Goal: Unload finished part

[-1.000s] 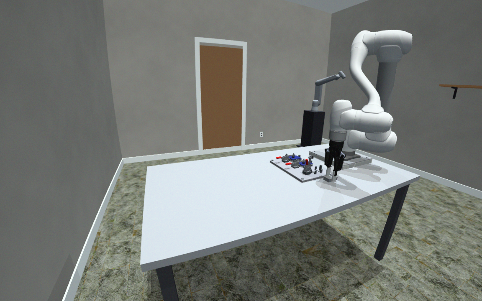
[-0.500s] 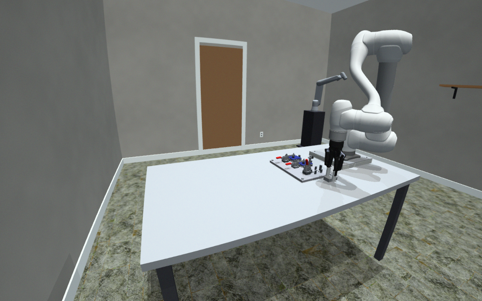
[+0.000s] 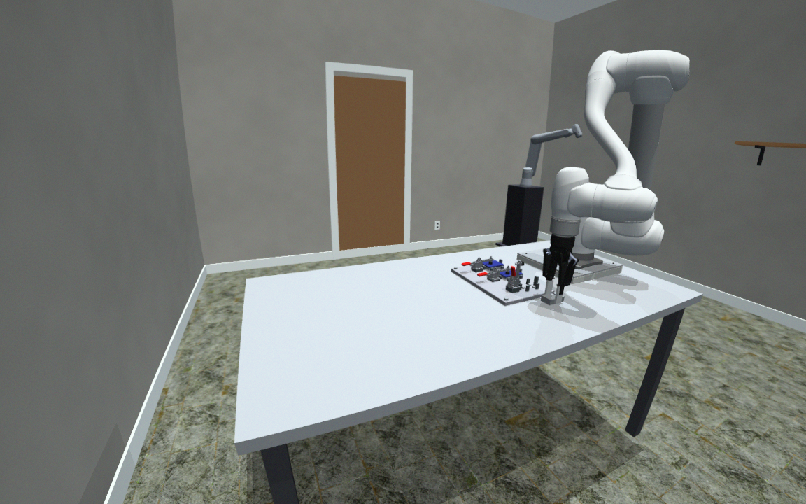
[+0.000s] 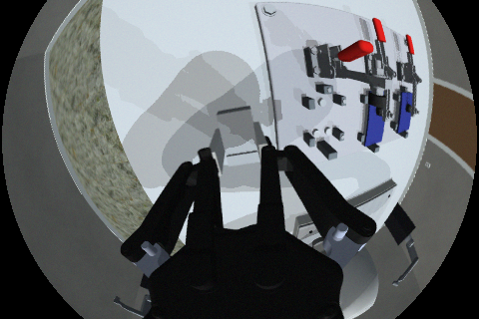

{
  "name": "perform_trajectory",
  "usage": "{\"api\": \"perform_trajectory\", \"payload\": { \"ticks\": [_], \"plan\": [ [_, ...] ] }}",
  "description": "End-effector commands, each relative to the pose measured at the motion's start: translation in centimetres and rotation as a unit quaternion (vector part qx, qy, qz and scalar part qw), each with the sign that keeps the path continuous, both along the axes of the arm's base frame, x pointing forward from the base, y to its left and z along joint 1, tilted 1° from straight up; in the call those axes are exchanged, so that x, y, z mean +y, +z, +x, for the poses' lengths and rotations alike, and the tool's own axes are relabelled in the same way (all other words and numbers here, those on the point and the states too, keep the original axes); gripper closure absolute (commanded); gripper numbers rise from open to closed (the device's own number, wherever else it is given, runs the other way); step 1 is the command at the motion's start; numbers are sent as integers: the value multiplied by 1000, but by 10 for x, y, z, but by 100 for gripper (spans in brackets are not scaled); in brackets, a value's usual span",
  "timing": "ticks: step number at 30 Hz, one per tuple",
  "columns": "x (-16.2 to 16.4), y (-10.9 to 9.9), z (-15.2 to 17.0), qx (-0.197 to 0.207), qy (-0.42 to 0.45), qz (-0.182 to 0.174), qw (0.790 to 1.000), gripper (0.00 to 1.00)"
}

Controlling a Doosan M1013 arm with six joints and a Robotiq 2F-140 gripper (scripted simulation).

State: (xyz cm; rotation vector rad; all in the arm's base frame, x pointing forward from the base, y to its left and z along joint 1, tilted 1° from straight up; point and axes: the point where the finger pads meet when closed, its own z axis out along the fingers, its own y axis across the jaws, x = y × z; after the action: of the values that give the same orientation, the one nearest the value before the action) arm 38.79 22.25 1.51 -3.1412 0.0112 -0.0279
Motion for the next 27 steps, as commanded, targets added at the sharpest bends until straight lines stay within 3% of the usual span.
{"api": "perform_trajectory", "payload": {
  "ticks": [1, 27],
  "plan": [
    [0, 0, 0, 0, 0, 0, 1000, 100],
    [0, -5, 0, 0, 0, 0, 1000, 100]
  ]
}}
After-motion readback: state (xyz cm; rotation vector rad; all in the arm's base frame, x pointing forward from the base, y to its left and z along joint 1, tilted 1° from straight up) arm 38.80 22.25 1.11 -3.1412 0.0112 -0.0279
